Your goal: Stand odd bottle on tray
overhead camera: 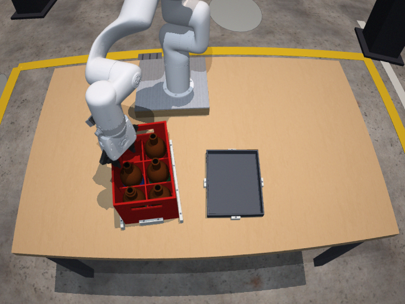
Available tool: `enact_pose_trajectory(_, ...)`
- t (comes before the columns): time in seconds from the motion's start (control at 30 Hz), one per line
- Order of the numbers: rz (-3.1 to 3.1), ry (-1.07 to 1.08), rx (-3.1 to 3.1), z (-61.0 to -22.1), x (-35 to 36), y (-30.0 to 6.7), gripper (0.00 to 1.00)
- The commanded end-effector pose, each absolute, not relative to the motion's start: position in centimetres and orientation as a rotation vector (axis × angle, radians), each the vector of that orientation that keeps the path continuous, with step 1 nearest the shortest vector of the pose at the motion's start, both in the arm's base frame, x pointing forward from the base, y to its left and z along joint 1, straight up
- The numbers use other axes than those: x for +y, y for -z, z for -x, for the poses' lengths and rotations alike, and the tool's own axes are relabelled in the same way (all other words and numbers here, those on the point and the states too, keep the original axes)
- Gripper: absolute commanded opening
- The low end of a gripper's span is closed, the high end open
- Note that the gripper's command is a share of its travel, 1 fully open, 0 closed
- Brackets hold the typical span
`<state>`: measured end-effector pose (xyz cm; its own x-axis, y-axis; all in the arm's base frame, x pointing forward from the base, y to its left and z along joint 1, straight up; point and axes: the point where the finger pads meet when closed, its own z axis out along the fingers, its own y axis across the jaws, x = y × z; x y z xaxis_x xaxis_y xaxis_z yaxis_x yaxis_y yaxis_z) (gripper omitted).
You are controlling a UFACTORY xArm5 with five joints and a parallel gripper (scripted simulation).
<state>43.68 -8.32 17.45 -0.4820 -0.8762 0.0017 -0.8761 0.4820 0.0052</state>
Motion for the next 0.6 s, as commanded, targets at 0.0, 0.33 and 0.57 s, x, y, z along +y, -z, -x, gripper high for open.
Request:
enact_pose_trajectory(0.0,-1.598,0.001,-2.704,-43.8,-8.3,-17.0,0.65)
enact_pose_trajectory(0.33,-1.598,0.001,-2.704,-43.8,-8.3,-16.0,0.65)
enact_pose_trajectory(0.57,-1.598,0.001,-2.704,-43.8,-8.3,-15.4,0.65)
